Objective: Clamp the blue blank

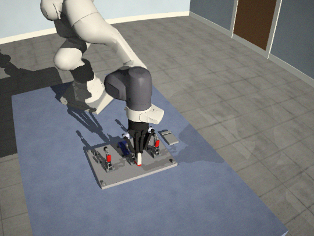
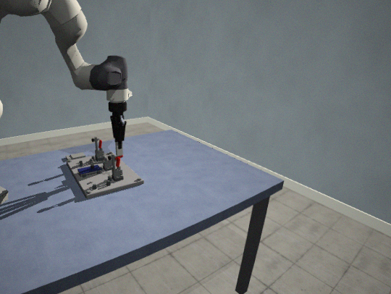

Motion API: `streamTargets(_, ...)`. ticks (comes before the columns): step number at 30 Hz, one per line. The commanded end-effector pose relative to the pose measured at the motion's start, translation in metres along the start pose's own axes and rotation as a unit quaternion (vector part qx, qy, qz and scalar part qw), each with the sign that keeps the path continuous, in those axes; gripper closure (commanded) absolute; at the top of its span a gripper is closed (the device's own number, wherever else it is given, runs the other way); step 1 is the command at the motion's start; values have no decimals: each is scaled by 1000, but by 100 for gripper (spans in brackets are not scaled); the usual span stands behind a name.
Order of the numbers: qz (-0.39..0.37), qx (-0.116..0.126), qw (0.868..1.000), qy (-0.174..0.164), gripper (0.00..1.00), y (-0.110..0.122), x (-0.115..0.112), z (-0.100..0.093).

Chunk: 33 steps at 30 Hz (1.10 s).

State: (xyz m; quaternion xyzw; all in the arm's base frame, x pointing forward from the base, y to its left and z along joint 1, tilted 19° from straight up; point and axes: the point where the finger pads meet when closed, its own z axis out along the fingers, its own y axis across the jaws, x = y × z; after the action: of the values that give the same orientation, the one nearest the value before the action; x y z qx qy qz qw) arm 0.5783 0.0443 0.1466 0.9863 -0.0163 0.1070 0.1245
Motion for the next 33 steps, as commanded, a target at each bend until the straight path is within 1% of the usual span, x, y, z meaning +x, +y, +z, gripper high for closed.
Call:
streamTargets(1,-1,1,1000,0,100,0,0,1)
streamTargets(33,-1,1,1000,0,100,0,0,5)
